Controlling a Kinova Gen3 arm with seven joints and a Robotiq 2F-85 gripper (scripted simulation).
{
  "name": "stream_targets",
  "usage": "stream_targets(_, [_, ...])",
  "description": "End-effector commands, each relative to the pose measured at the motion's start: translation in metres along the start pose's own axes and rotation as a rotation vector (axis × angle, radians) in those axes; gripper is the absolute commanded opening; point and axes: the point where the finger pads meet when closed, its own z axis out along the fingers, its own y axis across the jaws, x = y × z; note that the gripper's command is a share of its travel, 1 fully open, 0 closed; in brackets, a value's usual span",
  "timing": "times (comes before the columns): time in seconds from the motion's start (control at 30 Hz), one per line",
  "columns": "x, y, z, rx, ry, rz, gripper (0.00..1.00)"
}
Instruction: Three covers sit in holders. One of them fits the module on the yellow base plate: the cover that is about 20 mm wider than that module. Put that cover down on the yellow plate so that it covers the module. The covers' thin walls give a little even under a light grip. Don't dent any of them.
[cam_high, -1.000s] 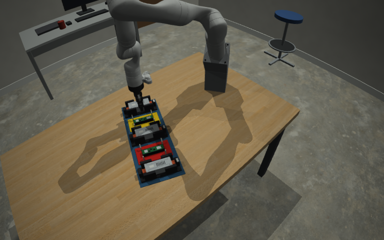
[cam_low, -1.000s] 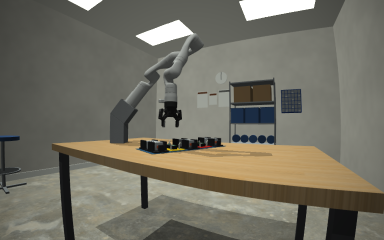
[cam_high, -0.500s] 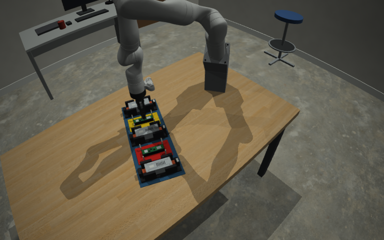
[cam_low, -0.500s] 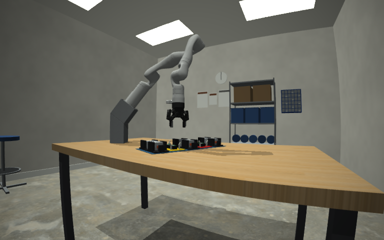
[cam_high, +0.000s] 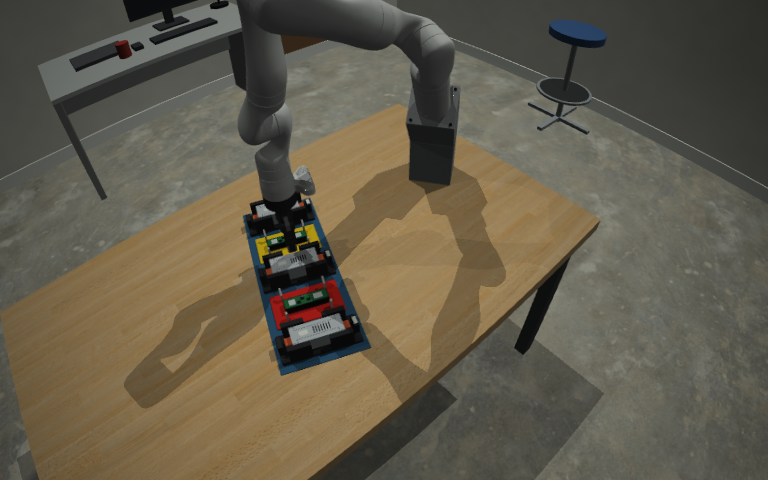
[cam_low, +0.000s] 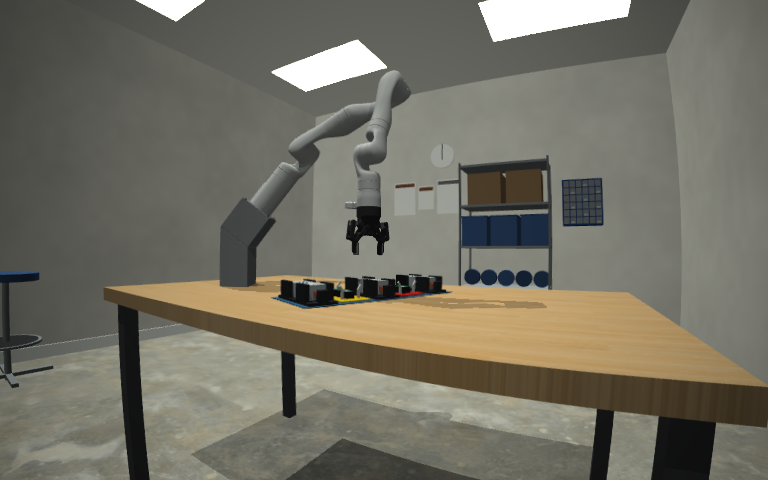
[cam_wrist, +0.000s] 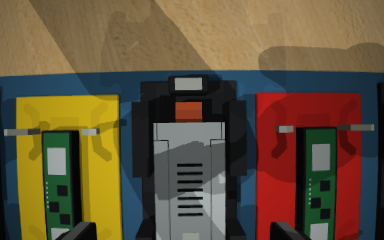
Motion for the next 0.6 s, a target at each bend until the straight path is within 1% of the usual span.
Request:
stream_targets(0.0, [-0.002, 0.018, -0.001, -0.002, 0.002, -0.014, 1.0])
stream_targets(0.2, [0.0, 0.02, -0.001, -0.003, 0.003, -0.011, 1.0])
stream_targets(0.5, [0.0, 0.074, -0.001, -0.002, 0.002, -0.014, 1.0])
stream_targets(0.57, [0.0, 0.074, -0.001, -0.002, 0.002, -0.014, 1.0])
